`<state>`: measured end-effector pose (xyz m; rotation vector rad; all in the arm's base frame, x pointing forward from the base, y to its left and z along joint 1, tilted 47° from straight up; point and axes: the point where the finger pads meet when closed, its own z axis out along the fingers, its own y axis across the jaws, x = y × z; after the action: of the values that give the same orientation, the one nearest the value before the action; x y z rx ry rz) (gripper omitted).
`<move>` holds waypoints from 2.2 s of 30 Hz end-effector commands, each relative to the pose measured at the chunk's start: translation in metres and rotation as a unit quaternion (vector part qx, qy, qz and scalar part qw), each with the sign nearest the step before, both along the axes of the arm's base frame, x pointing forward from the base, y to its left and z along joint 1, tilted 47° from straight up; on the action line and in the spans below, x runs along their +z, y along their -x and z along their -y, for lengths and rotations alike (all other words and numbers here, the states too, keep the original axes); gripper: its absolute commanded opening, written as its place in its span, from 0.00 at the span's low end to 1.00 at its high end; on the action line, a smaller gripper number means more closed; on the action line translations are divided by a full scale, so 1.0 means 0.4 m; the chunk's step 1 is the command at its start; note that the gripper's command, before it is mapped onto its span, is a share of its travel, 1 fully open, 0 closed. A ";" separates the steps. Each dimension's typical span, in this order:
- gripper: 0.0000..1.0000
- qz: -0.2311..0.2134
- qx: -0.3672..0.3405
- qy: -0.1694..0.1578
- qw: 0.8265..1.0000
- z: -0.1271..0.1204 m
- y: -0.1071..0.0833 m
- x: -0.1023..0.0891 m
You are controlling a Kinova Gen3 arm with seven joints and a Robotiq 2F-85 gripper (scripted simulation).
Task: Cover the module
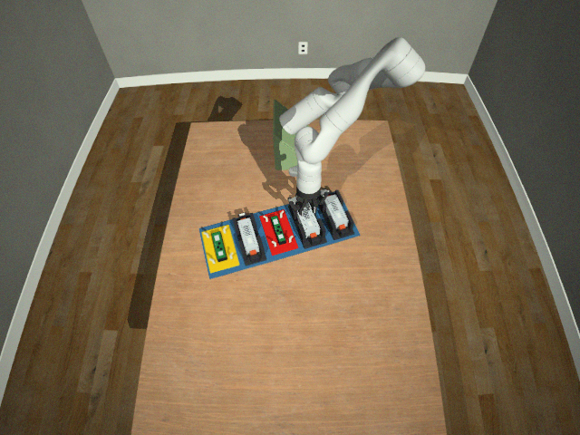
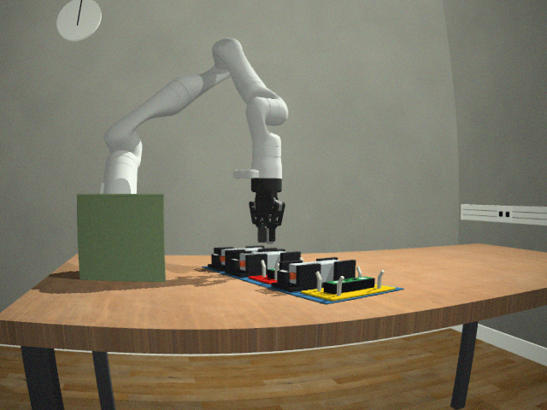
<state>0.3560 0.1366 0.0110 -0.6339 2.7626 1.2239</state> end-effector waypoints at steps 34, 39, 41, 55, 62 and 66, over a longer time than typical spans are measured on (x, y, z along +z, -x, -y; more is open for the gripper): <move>0.00 0.001 -0.001 0.000 1.000 0.002 -0.001 0.001; 0.00 0.001 -0.001 0.000 1.000 0.002 -0.001 0.001; 0.00 0.001 -0.001 0.000 1.000 0.002 -0.001 0.001; 1.00 0.001 -0.001 0.000 1.000 0.002 -0.001 0.001; 1.00 0.001 -0.001 0.000 1.000 0.002 -0.001 0.001; 1.00 0.001 -0.001 0.000 1.000 0.002 -0.001 0.001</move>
<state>0.3561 0.1365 0.0110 -0.6339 2.7626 1.2237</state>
